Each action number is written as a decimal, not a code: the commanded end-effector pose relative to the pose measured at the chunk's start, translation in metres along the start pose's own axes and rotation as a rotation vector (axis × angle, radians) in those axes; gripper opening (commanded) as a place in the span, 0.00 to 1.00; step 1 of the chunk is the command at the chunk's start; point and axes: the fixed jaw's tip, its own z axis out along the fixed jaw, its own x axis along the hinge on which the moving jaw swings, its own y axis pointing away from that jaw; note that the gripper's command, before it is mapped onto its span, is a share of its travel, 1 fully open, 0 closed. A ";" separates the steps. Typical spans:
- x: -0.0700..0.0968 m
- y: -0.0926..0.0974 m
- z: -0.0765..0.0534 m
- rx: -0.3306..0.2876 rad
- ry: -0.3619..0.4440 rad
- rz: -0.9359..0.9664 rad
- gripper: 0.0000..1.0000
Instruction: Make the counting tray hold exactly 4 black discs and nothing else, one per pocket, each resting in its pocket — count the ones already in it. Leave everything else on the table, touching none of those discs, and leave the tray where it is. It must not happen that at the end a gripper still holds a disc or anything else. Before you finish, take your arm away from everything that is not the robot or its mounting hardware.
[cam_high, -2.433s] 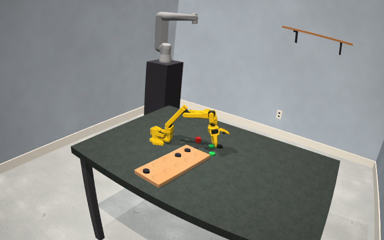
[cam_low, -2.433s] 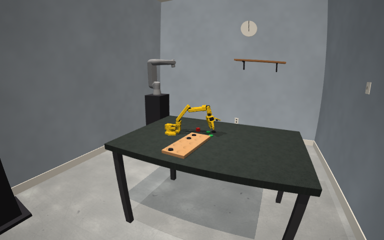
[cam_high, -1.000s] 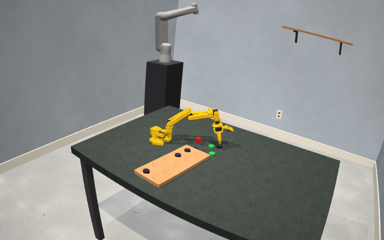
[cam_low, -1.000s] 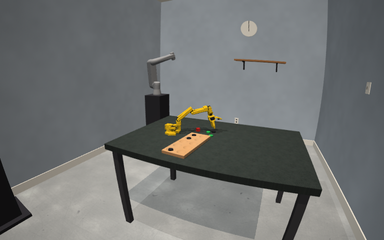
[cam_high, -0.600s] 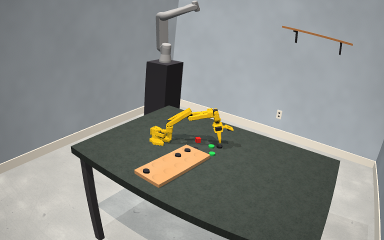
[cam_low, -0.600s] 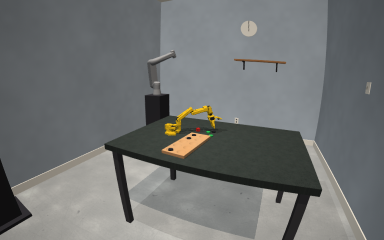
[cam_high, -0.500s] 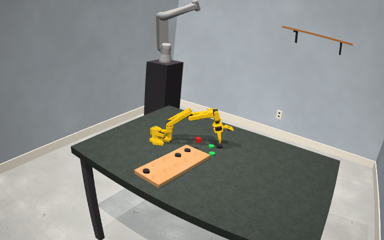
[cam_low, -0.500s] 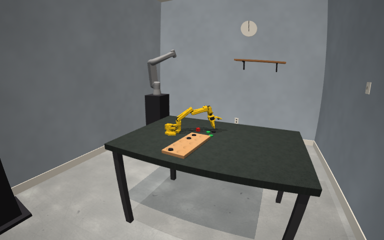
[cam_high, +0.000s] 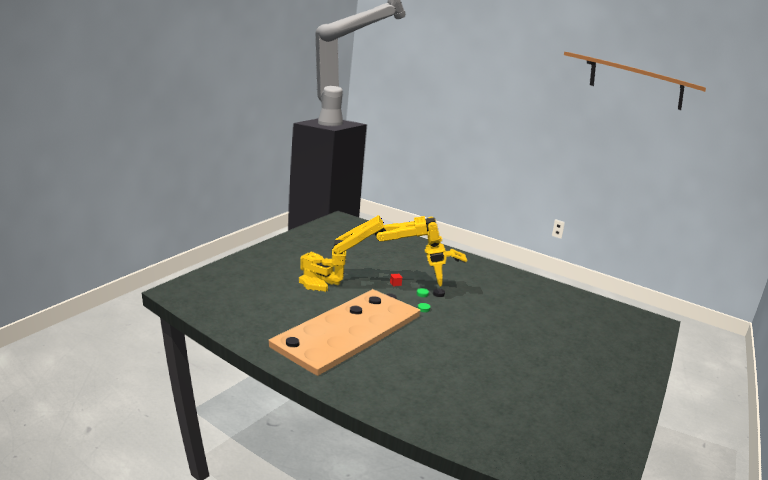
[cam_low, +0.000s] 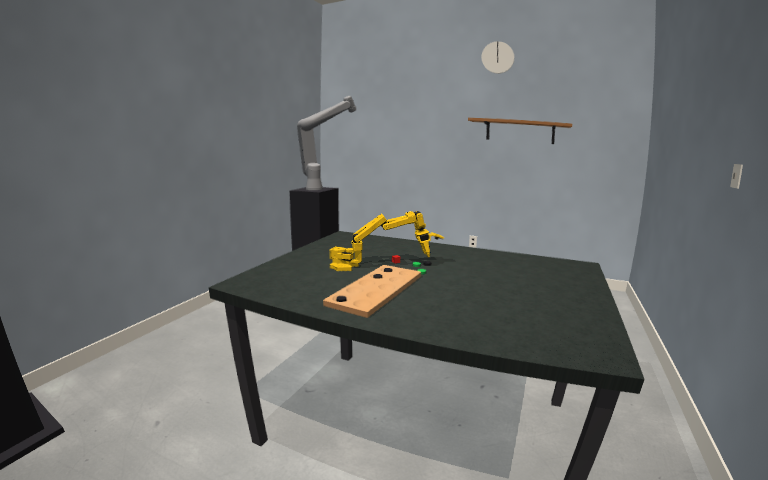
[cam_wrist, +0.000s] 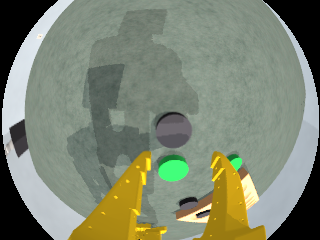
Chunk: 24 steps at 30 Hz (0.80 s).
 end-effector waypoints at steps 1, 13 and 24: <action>-0.010 0.001 -0.015 -0.001 -0.075 0.001 0.27; -0.024 0.003 -0.025 -0.002 -0.179 0.000 0.27; -0.024 0.003 -0.025 -0.002 -0.179 0.000 0.27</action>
